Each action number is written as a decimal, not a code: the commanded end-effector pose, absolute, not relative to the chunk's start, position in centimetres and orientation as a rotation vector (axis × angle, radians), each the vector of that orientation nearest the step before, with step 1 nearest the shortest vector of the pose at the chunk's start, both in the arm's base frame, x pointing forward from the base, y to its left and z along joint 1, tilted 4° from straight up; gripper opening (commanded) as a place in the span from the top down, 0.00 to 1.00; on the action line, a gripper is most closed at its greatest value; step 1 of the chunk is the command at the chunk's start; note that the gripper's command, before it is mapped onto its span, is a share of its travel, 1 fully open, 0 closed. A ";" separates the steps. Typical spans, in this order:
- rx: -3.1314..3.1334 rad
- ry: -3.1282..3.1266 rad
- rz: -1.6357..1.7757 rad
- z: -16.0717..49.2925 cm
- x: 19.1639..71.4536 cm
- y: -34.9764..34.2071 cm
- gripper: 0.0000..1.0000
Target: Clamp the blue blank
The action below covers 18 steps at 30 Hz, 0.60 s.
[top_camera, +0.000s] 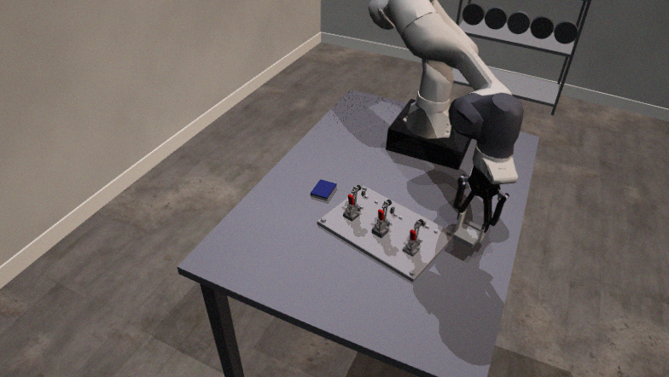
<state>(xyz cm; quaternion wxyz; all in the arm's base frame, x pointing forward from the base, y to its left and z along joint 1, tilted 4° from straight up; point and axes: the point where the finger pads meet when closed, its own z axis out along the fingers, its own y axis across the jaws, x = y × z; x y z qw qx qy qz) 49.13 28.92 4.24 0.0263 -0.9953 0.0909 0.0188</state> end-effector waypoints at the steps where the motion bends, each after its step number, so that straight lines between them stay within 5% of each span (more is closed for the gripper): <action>1: -3.070 0.298 0.053 4.0 49.3 29.1 1.00; 18: -3.070 0.298 0.053 -1.5 49.3 29.4 1.00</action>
